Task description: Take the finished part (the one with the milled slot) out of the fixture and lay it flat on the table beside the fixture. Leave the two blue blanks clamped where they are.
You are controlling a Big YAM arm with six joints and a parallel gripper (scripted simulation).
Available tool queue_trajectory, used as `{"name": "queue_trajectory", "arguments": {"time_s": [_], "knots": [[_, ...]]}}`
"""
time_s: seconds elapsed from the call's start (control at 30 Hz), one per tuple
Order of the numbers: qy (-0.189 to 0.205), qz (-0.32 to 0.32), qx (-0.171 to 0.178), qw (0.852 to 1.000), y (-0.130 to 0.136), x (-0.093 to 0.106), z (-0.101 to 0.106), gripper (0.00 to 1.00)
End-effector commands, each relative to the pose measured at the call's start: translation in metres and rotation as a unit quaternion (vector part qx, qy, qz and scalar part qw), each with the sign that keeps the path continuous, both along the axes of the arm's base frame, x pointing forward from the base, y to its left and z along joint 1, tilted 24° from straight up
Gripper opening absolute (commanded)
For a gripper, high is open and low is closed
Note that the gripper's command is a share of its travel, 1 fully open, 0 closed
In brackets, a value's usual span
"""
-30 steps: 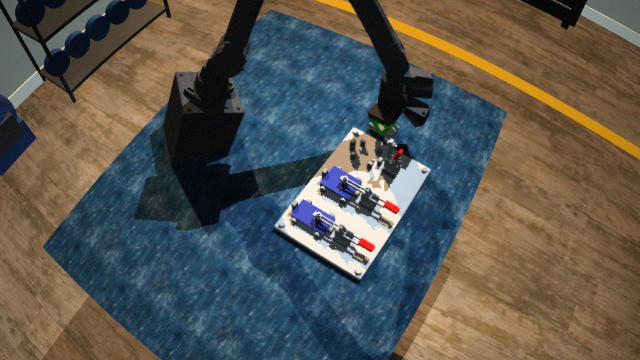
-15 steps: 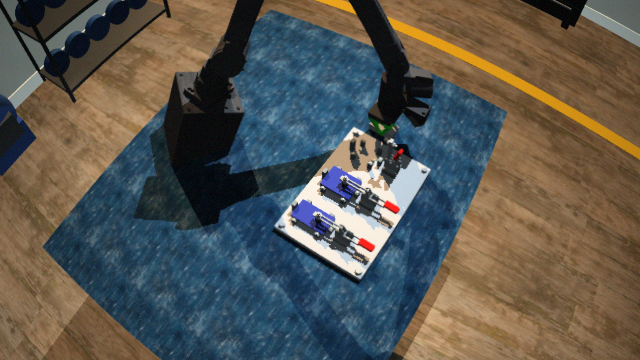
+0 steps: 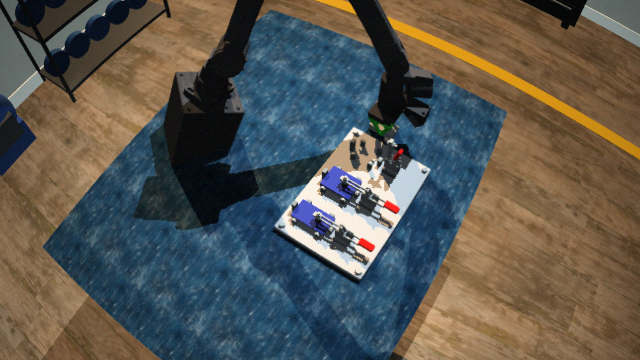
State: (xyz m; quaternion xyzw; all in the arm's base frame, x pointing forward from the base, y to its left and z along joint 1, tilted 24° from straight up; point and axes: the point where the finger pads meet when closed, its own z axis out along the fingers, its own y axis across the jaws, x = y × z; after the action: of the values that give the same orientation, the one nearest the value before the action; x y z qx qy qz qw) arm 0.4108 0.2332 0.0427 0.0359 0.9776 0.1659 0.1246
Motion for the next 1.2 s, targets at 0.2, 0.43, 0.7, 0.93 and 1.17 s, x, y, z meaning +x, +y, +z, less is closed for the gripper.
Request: {"name": "queue_trajectory", "arguments": {"time_s": [0.2,0.43,0.7,0.93,1.17], "knots": [[-0.002,-0.002,0.004,1.0,0.0097,0.0095,0.0086,0.0],[-0.002,-0.002,0.004,1.0,0.0099,0.0098,0.0088,0.0],[-0.004,-0.001,0.005,1.0,0.0099,0.0106,0.0099,0.64],[-0.005,-0.001,0.005,1.0,0.0101,0.0114,0.0107,0.64],[-0.007,-0.001,0.006,1.0,0.0105,0.0123,0.0115,0.64]]}}
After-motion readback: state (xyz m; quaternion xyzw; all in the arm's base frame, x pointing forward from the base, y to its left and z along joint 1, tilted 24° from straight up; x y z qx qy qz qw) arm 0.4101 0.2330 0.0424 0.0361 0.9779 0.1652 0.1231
